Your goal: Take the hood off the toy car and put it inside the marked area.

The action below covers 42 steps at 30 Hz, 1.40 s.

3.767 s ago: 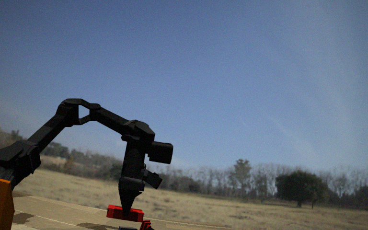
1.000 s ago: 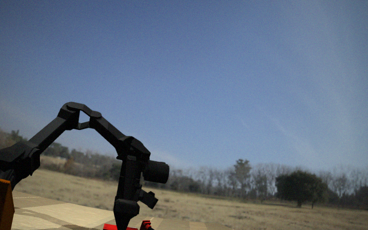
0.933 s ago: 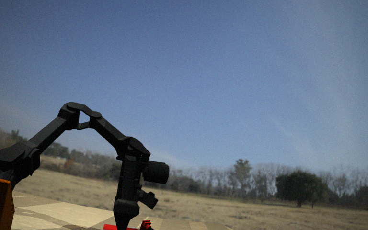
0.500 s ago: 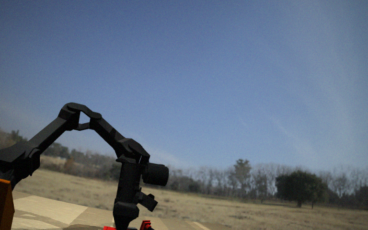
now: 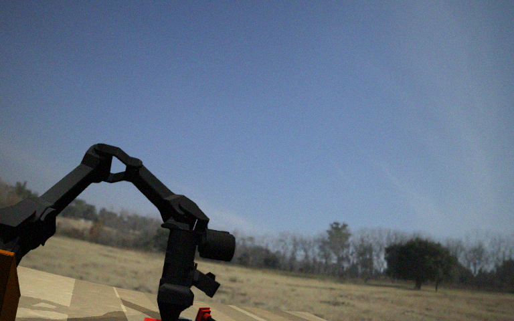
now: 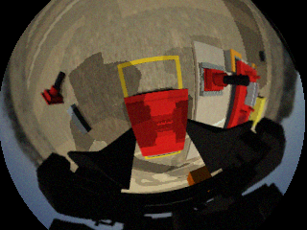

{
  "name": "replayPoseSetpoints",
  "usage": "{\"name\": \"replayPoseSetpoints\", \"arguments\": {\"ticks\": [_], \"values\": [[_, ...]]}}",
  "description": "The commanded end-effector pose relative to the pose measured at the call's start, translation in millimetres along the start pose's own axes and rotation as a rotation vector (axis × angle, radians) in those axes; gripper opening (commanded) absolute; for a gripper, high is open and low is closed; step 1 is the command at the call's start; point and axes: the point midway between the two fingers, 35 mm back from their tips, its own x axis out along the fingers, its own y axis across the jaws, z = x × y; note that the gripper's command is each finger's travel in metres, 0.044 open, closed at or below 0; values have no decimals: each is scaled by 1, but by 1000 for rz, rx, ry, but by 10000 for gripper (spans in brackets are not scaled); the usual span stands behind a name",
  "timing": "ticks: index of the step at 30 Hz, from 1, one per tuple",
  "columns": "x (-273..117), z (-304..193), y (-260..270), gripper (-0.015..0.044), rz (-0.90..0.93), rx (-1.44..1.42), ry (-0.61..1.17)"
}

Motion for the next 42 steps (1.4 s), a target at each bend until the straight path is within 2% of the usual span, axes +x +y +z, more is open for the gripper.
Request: {"name": "replayPoseSetpoints", "arguments": {"ticks": [1,10,19,42], "values": [[0,0,0,210,0,-1,0],[-2,0,0,440,0,-1,0],[-71,1,-1,440,5,0,6],[-71,1,-1,440,5,0,6]]}}
